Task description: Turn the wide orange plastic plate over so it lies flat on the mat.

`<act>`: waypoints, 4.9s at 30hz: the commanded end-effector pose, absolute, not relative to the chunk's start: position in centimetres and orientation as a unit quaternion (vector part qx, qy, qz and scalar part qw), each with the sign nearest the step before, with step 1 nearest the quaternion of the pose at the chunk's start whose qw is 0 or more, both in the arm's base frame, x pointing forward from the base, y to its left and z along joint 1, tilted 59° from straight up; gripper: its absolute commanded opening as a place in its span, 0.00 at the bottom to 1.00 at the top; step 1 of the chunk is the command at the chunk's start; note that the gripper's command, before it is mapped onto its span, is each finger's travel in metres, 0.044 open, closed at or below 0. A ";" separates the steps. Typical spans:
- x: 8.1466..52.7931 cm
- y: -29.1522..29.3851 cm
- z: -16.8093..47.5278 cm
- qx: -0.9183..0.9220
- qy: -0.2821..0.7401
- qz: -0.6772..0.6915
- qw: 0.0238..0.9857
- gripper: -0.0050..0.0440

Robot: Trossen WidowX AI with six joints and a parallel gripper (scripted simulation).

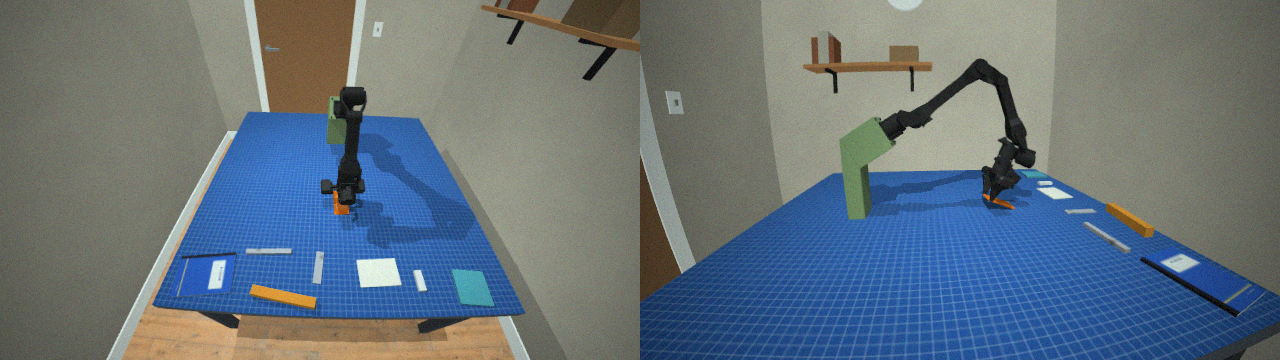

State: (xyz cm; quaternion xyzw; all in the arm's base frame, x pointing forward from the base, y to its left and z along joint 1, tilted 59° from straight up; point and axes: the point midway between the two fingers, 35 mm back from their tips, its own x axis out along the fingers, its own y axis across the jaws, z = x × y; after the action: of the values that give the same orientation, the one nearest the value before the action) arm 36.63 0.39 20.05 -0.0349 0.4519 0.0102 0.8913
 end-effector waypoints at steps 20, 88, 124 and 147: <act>36.3 0.5 22.2 -0.036 0.510 0.006 0.860 0.77; 35.3 0.9 29.9 -0.037 0.546 0.006 0.837 0.77; 36.0 0.9 28.9 -0.037 0.562 0.005 0.827 0.77; 36.4 1.0 31.4 -0.036 0.525 0.007 0.851 0.77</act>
State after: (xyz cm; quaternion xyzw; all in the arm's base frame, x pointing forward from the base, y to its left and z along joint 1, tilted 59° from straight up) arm 36.37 0.93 30.59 -0.0359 0.5324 0.0059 0.8457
